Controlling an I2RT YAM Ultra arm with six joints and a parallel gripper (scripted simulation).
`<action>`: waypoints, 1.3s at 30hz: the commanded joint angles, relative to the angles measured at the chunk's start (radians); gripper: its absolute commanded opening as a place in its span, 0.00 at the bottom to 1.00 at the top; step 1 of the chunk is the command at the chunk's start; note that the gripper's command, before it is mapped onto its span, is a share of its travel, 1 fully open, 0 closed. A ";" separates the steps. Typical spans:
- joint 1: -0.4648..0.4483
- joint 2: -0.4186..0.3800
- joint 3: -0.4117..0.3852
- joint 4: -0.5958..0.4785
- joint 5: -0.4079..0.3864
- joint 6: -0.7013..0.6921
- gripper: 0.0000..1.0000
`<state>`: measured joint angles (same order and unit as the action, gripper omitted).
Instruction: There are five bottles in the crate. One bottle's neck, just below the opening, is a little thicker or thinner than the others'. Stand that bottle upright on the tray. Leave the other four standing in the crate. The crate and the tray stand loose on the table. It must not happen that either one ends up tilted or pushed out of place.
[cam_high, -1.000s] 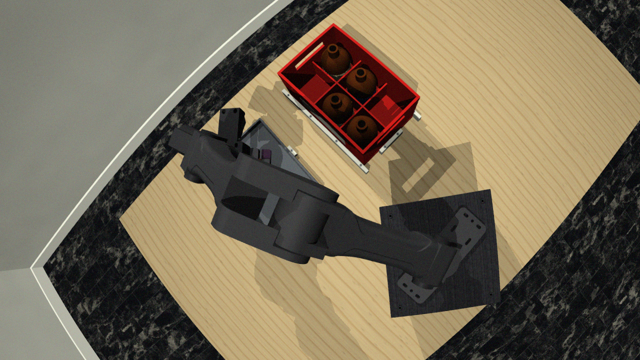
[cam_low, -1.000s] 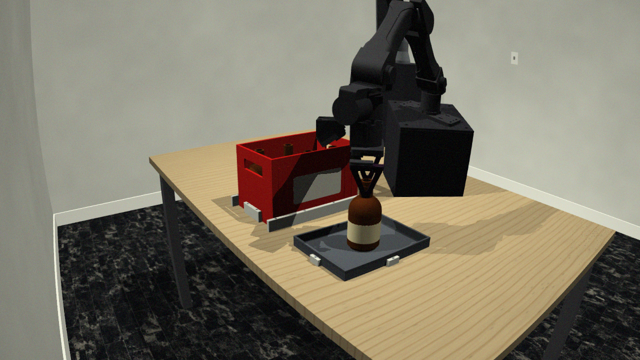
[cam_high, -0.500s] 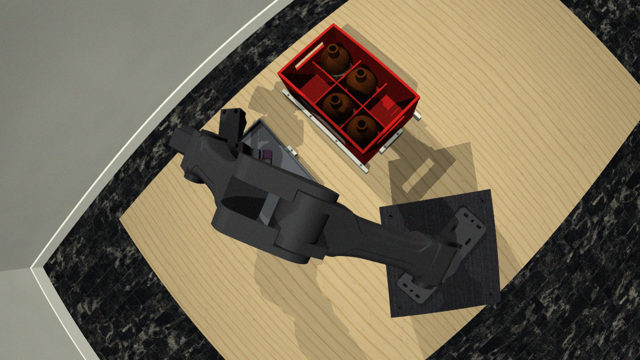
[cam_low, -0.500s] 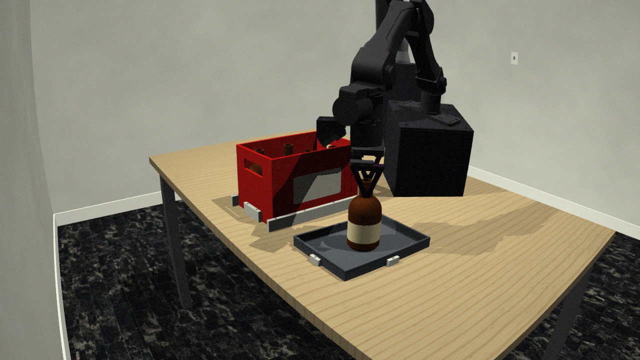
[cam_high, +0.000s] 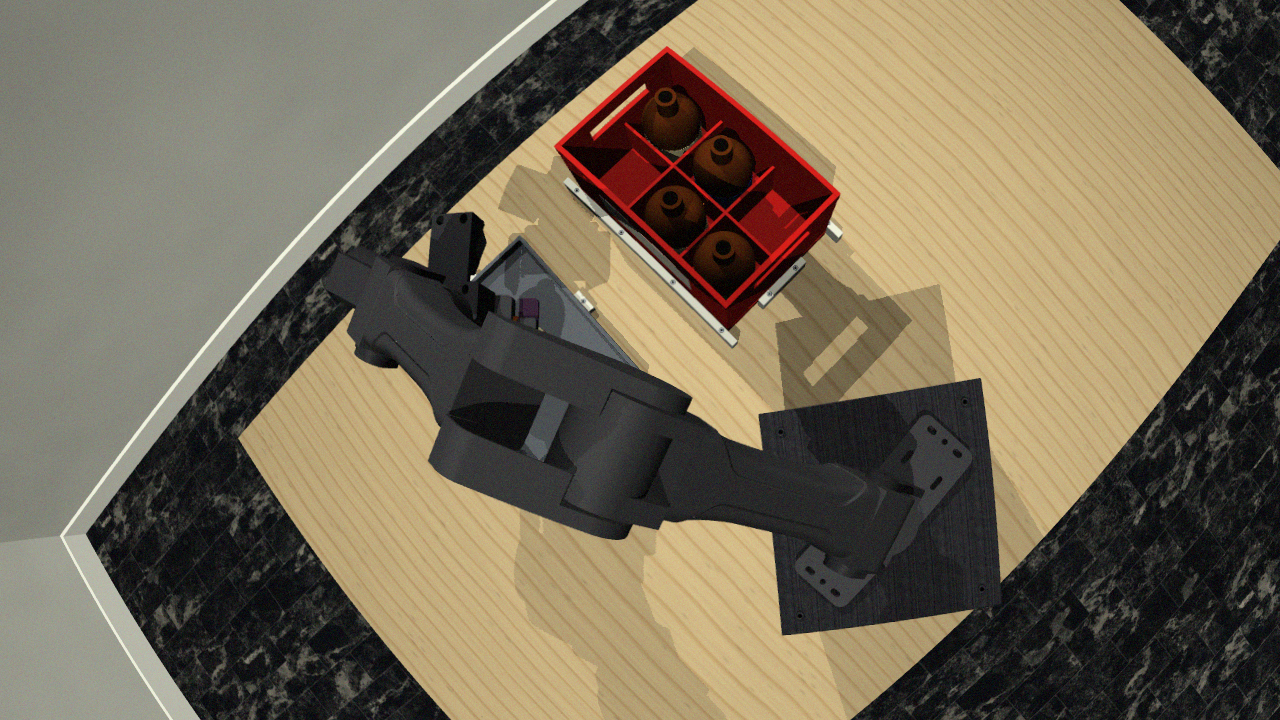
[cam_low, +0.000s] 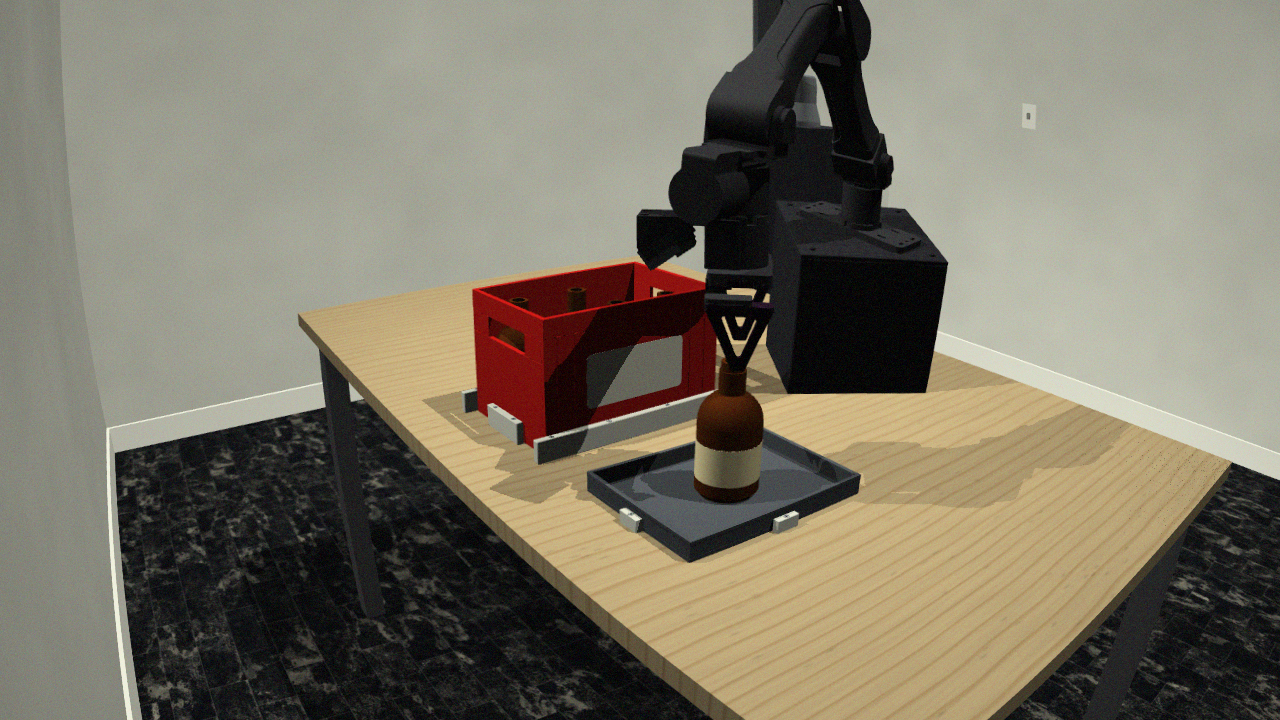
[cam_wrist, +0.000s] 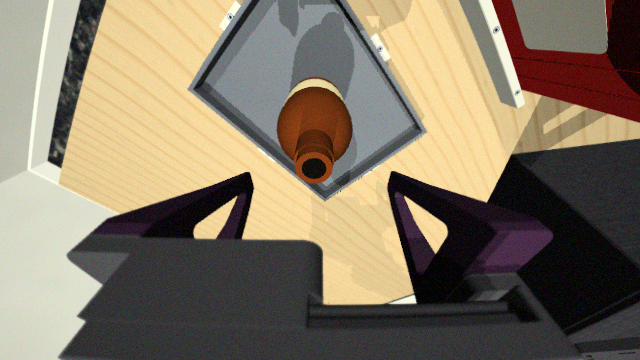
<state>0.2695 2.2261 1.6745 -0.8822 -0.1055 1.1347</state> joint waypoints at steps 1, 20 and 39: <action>-0.019 -0.056 0.051 -0.047 0.009 -0.009 1.00; -0.028 -0.105 0.113 -0.159 0.005 -0.017 1.00; -0.029 -0.111 0.127 -0.180 0.005 -0.018 1.00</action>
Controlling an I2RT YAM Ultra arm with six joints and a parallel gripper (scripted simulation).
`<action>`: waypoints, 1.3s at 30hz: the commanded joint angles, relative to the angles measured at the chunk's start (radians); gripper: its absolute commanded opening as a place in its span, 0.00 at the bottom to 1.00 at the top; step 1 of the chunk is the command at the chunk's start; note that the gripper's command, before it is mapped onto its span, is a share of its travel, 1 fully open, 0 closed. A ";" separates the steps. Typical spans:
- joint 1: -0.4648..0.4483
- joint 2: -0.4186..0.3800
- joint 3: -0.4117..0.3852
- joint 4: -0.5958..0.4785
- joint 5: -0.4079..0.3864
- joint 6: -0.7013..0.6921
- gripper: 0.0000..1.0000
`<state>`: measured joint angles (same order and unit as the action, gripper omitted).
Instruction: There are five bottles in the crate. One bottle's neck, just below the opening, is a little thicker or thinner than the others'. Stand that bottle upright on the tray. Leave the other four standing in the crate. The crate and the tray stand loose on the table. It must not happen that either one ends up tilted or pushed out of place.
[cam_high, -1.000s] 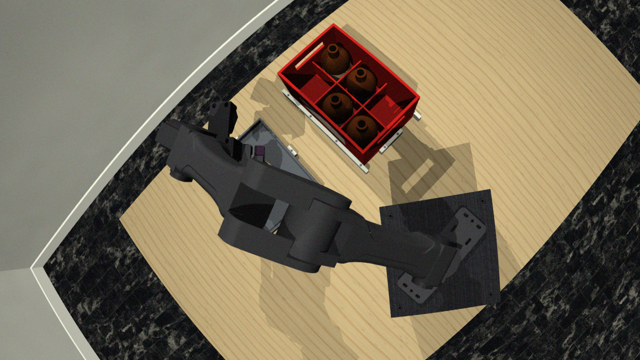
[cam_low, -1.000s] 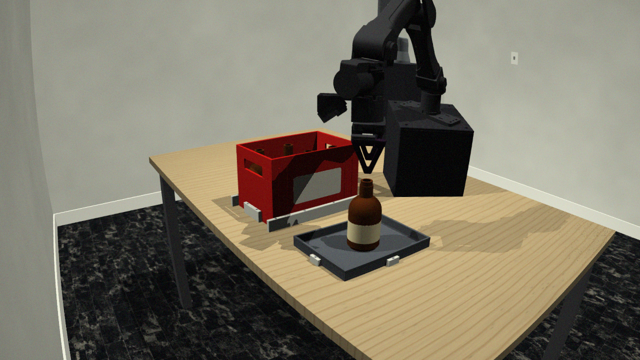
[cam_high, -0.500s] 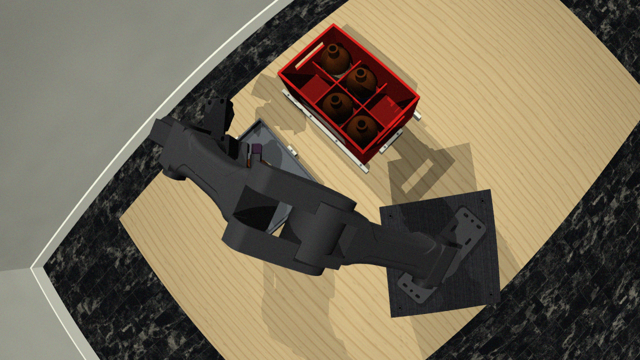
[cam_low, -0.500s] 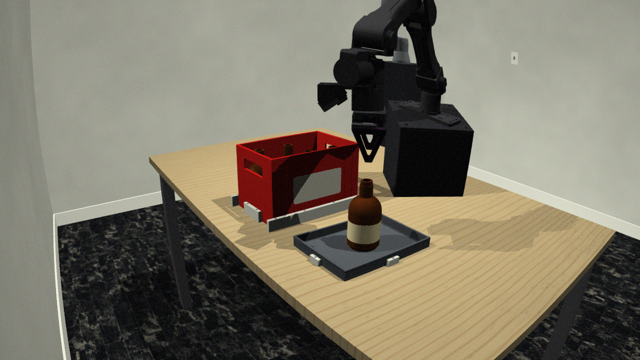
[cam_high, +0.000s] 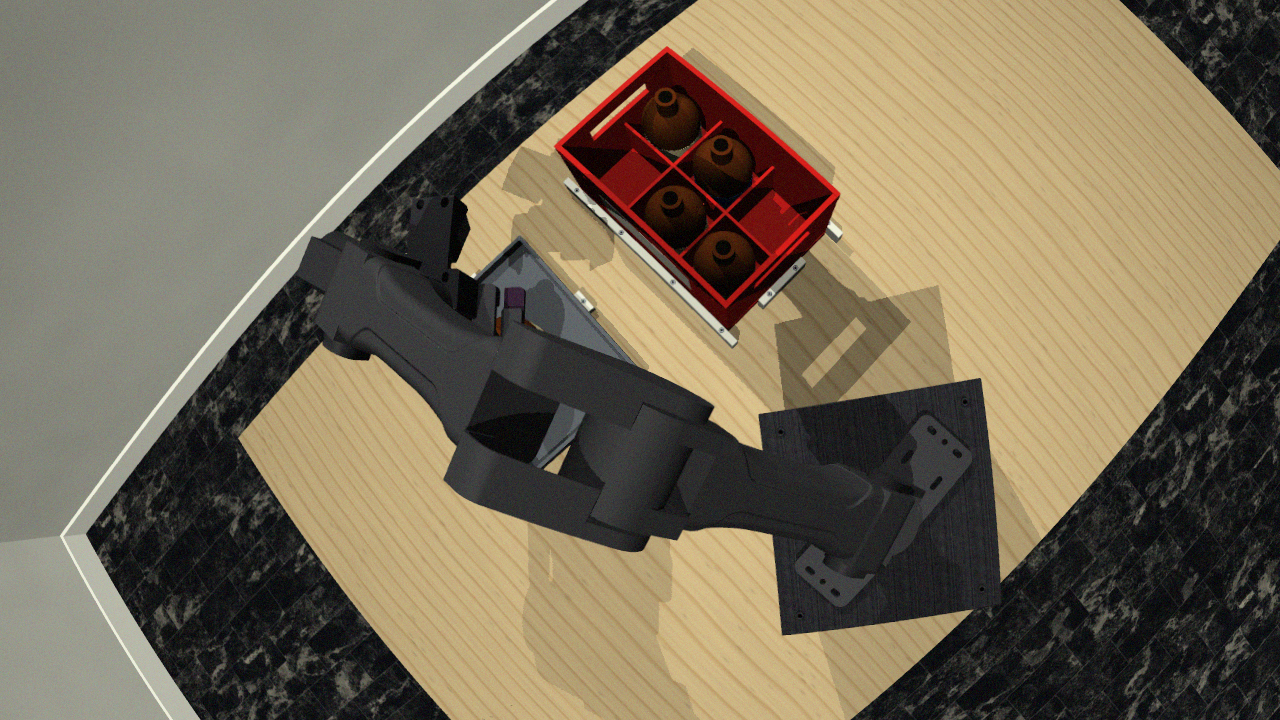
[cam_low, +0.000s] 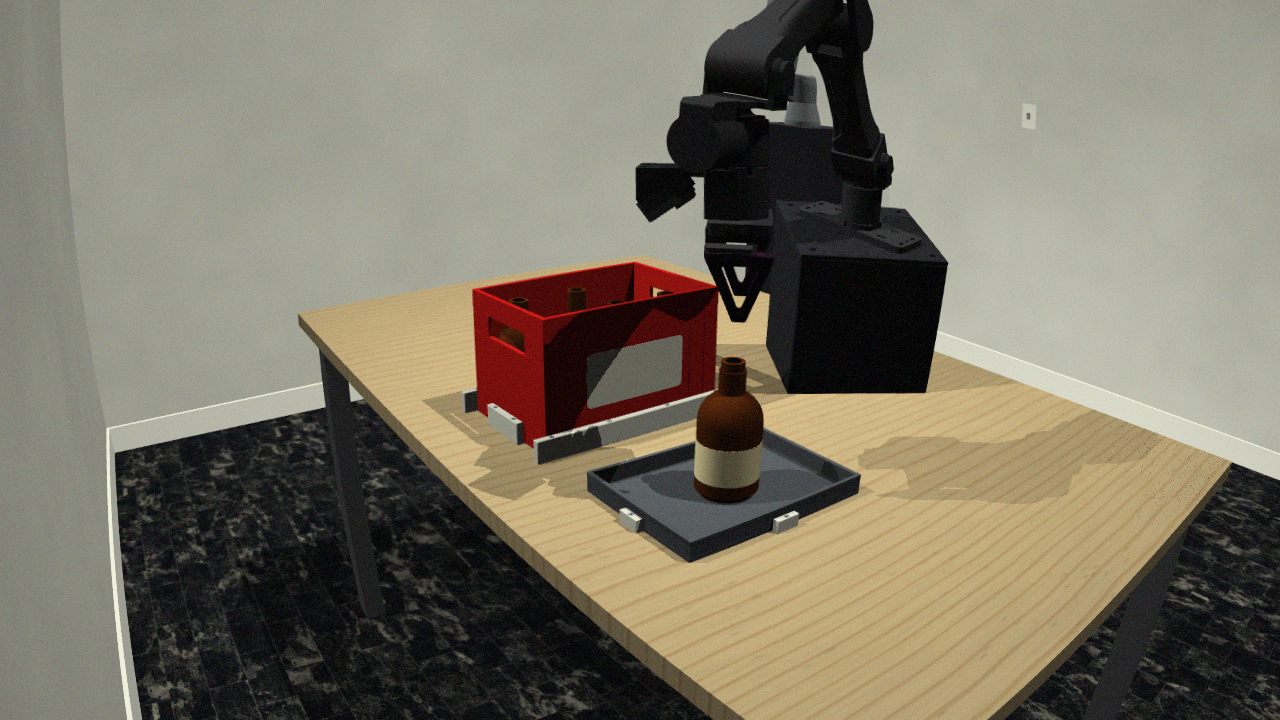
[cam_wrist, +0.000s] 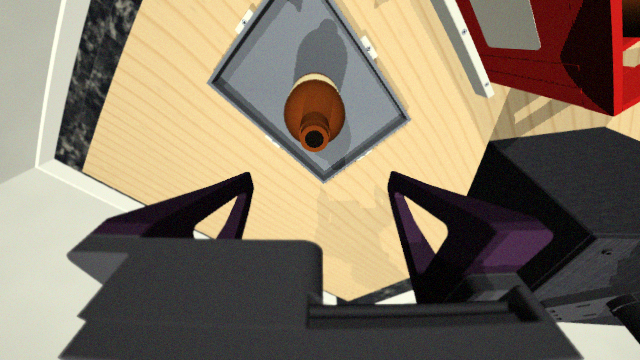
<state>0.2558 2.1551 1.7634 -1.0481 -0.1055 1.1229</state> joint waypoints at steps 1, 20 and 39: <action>-0.016 -0.040 0.038 -0.014 0.005 -0.006 1.00; -0.016 -0.040 0.038 -0.015 0.005 -0.005 0.00; -0.016 -0.040 0.038 -0.015 0.005 -0.005 0.00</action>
